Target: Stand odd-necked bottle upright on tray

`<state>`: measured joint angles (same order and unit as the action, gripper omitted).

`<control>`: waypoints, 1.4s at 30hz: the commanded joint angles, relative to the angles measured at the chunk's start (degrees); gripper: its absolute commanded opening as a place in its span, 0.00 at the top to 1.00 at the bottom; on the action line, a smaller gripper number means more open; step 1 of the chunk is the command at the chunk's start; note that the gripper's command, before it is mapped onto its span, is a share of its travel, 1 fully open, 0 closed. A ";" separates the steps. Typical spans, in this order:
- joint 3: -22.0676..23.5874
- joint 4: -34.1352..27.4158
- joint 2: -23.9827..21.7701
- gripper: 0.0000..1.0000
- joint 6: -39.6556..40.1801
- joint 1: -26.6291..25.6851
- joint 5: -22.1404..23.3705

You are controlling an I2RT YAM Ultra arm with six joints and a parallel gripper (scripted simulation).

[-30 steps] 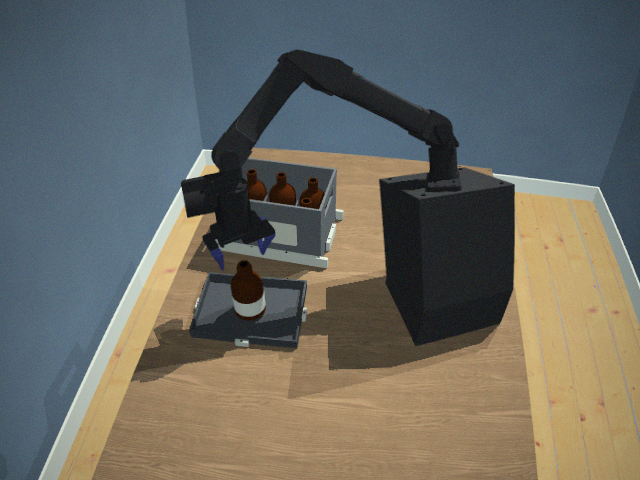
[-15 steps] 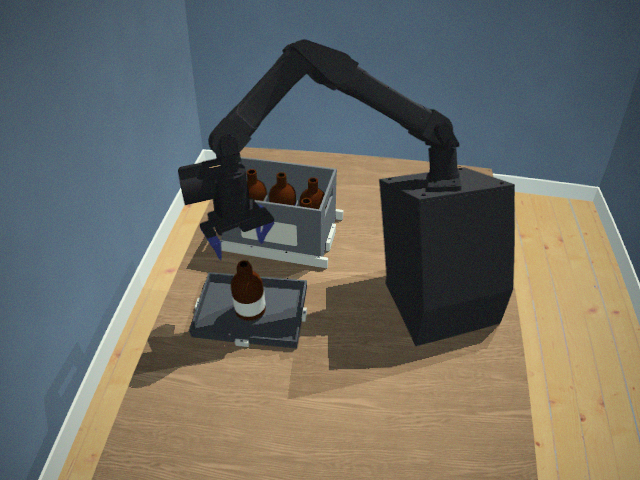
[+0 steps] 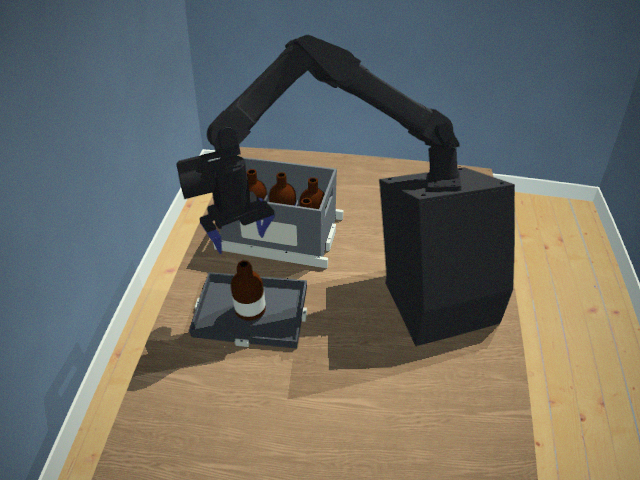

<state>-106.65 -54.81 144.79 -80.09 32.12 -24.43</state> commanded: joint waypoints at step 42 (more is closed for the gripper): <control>-1.93 -1.90 -2.13 1.00 -0.59 1.67 -0.25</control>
<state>-106.87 -55.70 144.64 -80.34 32.21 -24.40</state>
